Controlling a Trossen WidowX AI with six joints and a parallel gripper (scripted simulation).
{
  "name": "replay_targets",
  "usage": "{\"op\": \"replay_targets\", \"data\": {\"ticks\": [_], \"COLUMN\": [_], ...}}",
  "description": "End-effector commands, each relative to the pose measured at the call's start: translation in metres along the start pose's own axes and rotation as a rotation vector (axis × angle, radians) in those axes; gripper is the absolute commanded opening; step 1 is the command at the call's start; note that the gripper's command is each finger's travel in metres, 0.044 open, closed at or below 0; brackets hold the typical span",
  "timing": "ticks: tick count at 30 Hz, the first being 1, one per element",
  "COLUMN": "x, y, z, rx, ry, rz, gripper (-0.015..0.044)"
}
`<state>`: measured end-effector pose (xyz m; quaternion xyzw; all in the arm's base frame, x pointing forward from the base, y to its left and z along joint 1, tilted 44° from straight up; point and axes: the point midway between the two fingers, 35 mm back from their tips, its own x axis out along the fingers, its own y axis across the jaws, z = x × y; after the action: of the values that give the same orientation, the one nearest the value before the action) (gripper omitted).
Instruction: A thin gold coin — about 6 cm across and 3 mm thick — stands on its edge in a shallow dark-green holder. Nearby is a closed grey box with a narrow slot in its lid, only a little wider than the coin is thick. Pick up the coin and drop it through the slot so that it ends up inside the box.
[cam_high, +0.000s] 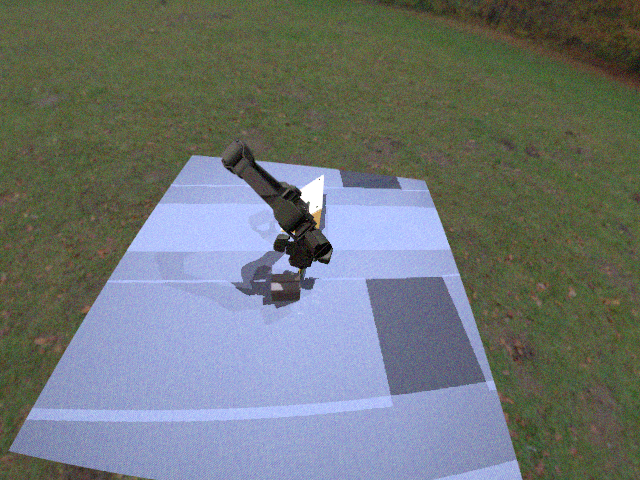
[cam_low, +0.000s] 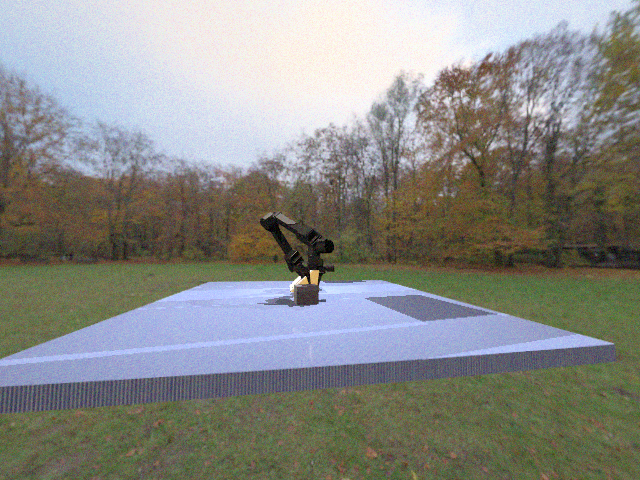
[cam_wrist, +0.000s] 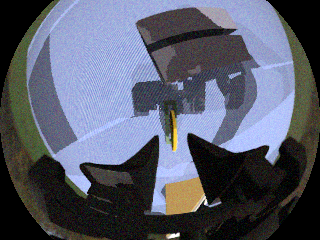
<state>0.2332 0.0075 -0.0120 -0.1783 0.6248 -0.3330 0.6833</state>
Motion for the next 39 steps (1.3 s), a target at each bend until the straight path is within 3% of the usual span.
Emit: {"op": "replay_targets", "data": {"ticks": [1, 24, 30, 39], "x": [0.009, 0.043, 0.043, 0.043], "y": [-0.001, -0.003, -0.003, -0.003], "z": [-0.002, -0.004, -0.004, -0.004], "rx": [-0.01, -0.01, -0.01, -0.01], "ry": [0.003, 0.003, 0.003, 0.003], "rz": [-0.009, -0.013, -0.013, -0.013], "gripper": [0.0161, 0.0161, 0.0003, 0.0]}}
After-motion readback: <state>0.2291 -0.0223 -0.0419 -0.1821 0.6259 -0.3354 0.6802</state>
